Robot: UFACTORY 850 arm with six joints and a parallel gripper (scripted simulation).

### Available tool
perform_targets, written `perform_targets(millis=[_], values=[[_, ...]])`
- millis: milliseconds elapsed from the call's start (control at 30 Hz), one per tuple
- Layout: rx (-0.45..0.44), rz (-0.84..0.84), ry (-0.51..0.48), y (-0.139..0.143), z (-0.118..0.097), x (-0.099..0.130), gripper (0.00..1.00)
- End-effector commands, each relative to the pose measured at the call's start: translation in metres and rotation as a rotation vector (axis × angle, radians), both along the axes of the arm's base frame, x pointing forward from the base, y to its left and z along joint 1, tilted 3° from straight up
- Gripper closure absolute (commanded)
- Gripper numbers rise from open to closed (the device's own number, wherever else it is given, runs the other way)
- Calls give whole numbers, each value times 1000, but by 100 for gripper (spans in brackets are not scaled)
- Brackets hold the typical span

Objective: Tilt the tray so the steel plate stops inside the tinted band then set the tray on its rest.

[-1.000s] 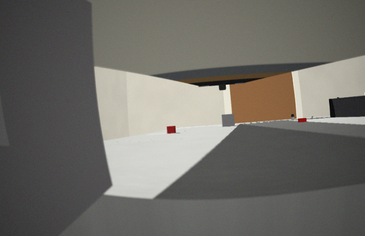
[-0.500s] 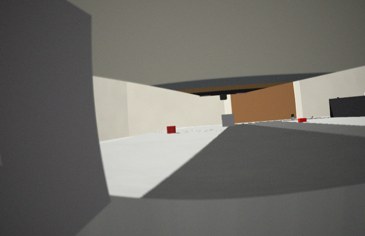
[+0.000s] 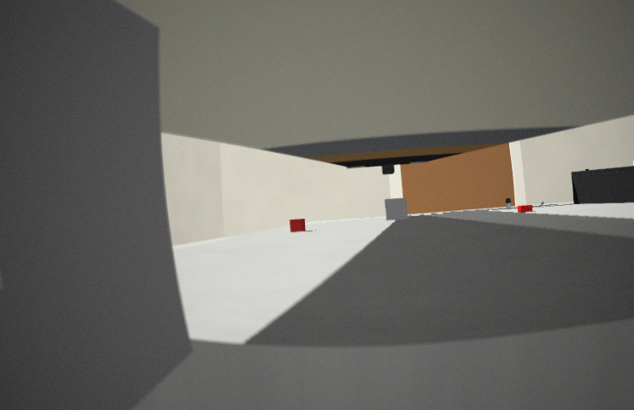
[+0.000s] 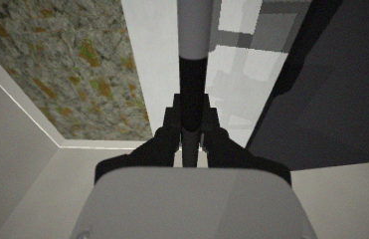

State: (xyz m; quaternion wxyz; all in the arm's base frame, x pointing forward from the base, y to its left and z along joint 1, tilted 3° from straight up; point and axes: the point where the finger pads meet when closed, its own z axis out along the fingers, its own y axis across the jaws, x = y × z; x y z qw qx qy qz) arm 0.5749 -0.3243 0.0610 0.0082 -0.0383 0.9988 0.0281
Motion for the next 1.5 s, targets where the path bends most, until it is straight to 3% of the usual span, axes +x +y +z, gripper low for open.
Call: perform_targets(millis=[0,67,100,200,267,1000,1067,1167,1200,1267,1367,1467], values=[[-1,0,-3,4,58,0,100],[-1,0,-3,7,77,-1,100],[-1,0,-3,6,72,-1,100],[-1,0,-3,1,20,1,100],[-1,0,-3,-1,1,1,100],[-1,0,-3,-1,-7,2,100],[-1,0,-3,0,15,1,100],[-1,0,-3,6,67,-1,100],[-1,0,-3,6,72,-1,100],[-1,0,-3,4,53,0,100],[-1,0,-3,-1,1,1,100],[-1,0,-3,-1,-4,1,100]])
